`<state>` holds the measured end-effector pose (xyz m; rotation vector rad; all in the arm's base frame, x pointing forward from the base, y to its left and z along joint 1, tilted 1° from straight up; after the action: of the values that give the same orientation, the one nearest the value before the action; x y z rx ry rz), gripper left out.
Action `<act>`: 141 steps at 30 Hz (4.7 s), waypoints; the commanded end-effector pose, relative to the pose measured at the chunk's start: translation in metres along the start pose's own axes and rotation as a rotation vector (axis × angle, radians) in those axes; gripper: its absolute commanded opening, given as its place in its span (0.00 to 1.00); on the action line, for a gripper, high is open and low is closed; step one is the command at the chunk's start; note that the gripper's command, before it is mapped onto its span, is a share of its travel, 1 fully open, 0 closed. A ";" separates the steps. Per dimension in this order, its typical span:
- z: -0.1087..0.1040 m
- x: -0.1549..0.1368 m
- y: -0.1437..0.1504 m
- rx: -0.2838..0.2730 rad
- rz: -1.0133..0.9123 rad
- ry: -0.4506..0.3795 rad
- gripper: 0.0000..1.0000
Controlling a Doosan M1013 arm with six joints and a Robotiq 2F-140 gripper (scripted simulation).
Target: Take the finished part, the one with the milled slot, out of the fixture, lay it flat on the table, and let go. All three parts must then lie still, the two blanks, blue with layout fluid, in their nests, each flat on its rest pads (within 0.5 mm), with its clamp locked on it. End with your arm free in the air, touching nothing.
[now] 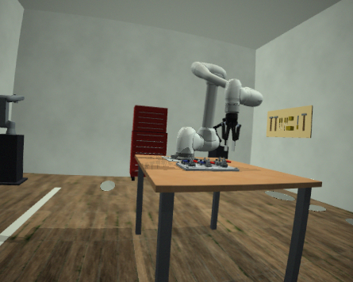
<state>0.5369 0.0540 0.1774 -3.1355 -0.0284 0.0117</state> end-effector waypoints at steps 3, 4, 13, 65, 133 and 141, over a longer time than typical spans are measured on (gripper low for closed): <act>0.001 0.000 0.000 0.000 0.000 0.000 0.28; 0.002 0.000 0.000 0.000 0.000 0.000 0.28; 0.019 0.000 0.000 0.000 0.000 0.000 0.28; 0.054 0.000 0.000 0.000 0.000 0.000 0.28; 0.082 0.000 0.000 0.000 0.000 0.000 0.28; 0.082 0.000 0.000 0.000 0.000 0.000 0.11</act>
<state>0.5363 0.0546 0.0952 -3.1355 -0.0284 0.0118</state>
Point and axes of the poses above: the point where the finger pads meet when closed, its own z axis out along the fingers, its own y axis across the jaws, x = y × z, the point moved 3 cm from there along -z, back along the fingers, and after that the axes turned 9 degrees about -z, right-handed, at the moved point
